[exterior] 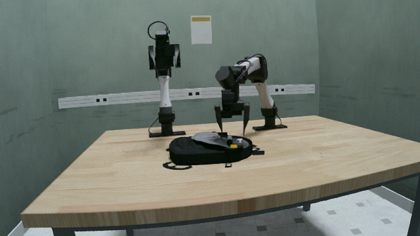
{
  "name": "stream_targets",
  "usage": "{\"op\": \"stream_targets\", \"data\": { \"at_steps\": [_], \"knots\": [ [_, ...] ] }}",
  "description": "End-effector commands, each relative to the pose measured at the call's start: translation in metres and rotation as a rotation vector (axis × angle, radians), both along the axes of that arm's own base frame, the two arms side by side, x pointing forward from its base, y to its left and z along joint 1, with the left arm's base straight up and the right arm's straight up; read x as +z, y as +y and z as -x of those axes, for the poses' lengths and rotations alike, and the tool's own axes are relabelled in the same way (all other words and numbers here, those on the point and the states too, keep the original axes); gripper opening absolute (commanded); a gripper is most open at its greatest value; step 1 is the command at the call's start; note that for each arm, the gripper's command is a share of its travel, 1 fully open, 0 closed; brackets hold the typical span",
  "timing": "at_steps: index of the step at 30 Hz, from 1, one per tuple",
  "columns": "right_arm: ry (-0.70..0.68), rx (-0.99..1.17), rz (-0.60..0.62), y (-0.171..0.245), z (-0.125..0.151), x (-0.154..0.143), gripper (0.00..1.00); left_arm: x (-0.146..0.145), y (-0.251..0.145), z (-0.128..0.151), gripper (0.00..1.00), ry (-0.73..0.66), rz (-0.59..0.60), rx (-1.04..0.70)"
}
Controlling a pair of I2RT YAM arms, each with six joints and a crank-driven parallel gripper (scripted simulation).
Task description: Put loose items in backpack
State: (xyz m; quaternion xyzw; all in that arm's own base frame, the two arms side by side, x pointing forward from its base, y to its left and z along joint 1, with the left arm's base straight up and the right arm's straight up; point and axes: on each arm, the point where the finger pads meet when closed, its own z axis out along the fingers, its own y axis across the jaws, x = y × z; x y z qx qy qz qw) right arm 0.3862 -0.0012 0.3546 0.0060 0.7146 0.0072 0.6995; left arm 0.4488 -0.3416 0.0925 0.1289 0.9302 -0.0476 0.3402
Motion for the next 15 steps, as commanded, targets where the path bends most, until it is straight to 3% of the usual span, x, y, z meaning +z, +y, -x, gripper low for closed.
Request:
{"op": "stream_targets", "data": {
  "at_steps": [1, 15],
  "knots": [
    [-0.014, 0.002, 0.001, 0.000, 0.001, 0.005, 0.90, 0.039, 0.002, 0.012, 0.88, -0.036, 0.031, 0.007],
    [-0.014, 0.002, 0.001, 0.000, 0.001, 0.005, 0.90, 0.064, 0.011, 0.036, 0.88, -0.034, 0.031, 0.007]
  ]
}}
